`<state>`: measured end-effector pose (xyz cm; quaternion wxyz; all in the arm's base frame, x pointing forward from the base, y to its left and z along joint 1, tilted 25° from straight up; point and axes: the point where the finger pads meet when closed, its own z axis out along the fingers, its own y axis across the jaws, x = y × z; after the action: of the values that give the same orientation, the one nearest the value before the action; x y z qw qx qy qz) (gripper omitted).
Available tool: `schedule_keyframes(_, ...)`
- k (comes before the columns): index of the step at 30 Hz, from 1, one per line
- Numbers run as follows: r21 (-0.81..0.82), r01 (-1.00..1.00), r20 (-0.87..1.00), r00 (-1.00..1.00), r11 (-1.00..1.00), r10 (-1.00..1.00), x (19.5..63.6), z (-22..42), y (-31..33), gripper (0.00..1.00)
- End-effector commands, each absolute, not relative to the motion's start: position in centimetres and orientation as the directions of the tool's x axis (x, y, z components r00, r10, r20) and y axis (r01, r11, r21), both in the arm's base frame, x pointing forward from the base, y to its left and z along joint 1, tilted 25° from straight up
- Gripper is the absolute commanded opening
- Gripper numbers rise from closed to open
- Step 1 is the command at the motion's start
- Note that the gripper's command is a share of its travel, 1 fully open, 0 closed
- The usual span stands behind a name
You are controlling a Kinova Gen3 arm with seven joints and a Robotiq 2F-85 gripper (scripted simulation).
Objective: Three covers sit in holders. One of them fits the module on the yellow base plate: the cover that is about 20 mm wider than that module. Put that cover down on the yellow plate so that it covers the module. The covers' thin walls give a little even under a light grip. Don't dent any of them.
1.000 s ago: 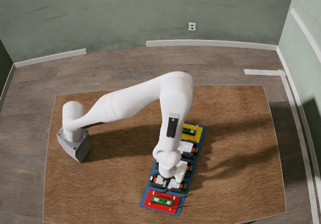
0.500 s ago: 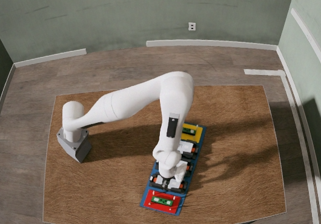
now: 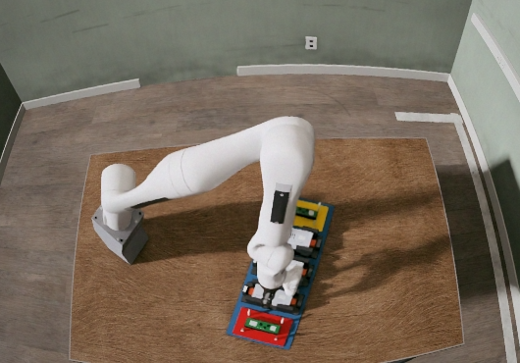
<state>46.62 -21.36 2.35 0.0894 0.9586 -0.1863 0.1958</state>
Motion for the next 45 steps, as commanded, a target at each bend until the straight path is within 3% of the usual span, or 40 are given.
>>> schedule_keyframes(1, 0.098, -0.392, 0.410, 0.853, -0.915, -0.322, 46.8, 2.1, -21.4, 1.00)
schedule_keyframes(45, 0.098, -0.392, 0.409, 0.854, -0.915, -0.322, 47.6, 0.0, -22.0, 1.00)
